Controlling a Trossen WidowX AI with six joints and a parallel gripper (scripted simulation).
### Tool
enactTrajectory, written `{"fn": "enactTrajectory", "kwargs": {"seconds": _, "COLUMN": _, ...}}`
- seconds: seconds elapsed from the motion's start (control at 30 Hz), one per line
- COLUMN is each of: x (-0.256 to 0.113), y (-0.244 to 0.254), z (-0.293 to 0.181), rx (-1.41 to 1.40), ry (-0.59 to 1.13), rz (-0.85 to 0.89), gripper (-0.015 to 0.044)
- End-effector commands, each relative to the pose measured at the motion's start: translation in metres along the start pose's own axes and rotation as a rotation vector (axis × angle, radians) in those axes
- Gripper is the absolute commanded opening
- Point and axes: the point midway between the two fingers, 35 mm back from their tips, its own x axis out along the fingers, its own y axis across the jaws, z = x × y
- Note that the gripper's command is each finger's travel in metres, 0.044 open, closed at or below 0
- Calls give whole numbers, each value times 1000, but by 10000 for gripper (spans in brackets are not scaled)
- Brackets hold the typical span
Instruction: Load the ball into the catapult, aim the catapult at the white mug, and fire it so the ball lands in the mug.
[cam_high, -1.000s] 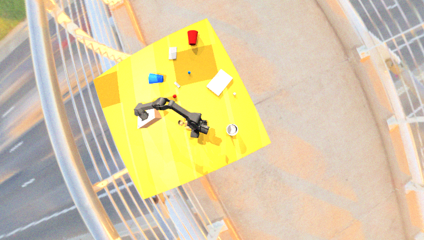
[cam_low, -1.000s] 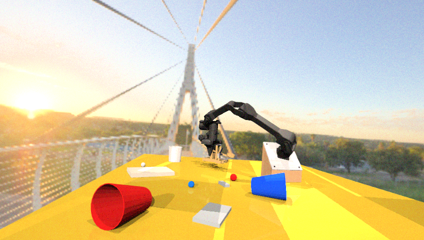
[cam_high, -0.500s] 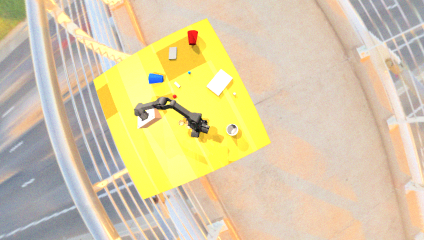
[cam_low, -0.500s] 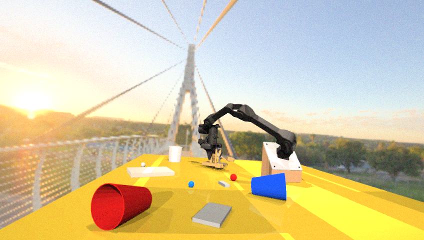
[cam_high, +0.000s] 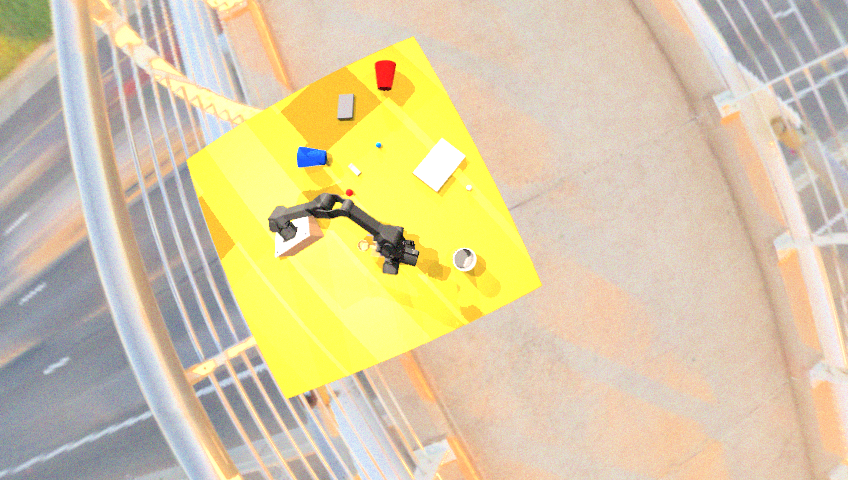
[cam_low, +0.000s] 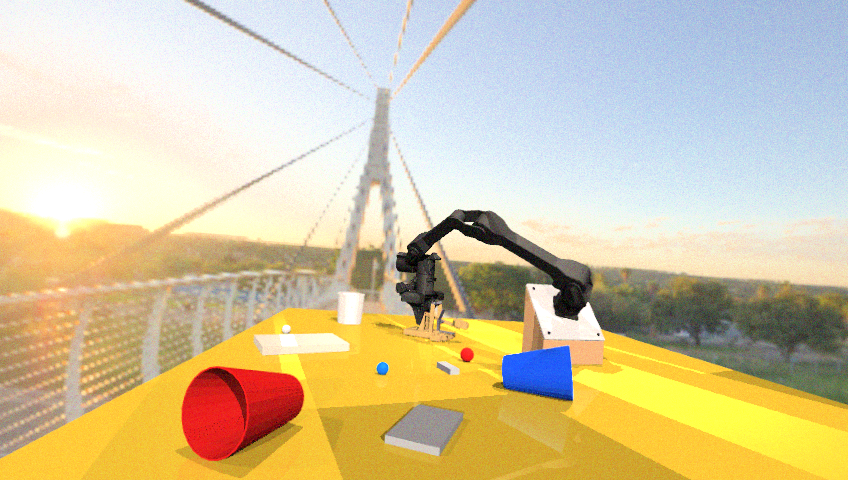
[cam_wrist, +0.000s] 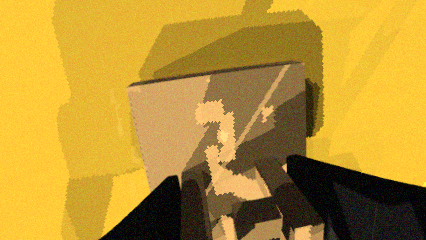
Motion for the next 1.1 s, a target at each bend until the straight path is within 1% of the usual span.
{"fn": "enactTrajectory", "kwargs": {"seconds": 0.0, "x": -1, "y": 0, "z": 0, "rx": -2, "ry": -1, "rz": 0, "gripper": 26}}
{"fn": "enactTrajectory", "kwargs": {"seconds": 0.4, "x": -1, "y": 0, "z": 0, "rx": -2, "ry": -1, "rz": 0, "gripper": 341}}
{"fn": "enactTrajectory", "kwargs": {"seconds": 0.47, "x": -10, "y": 0, "z": 2, "rx": -1, "ry": -2, "rz": -1, "gripper": 394}}
{"fn": "enactTrajectory", "kwargs": {"seconds": 0.53, "x": -36, "y": 0, "z": 4, "rx": 0, "ry": -3, "rz": -3, "gripper": 440}}
{"fn": "enactTrajectory", "kwargs": {"seconds": 0.63, "x": -81, "y": -1, "z": 3, "rx": 1, "ry": -4, "rz": -5, "gripper": 440}}
{"fn": "enactTrajectory", "kwargs": {"seconds": 0.7, "x": -100, "y": -2, "z": 0, "rx": 2, "ry": -4, "rz": -5, "gripper": 440}}
{"fn": "enactTrajectory", "kwargs": {"seconds": 0.73, "x": -102, "y": -2, "z": 0, "rx": 2, "ry": -4, "rz": -5, "gripper": 440}}
{"fn": "enactTrajectory", "kwargs": {"seconds": 0.77, "x": -84, "y": -1, "z": 3, "rx": 7, "ry": -7, "rz": -2, "gripper": 440}}
{"fn": "enactTrajectory", "kwargs": {"seconds": 0.9, "x": -85, "y": -1, "z": 3, "rx": 7, "ry": -9, "rz": 3, "gripper": 440}}
{"fn": "enactTrajectory", "kwargs": {"seconds": 1.07, "x": -112, "y": -6, "z": 2, "rx": 18, "ry": -65, "rz": 131, "gripper": 440}}
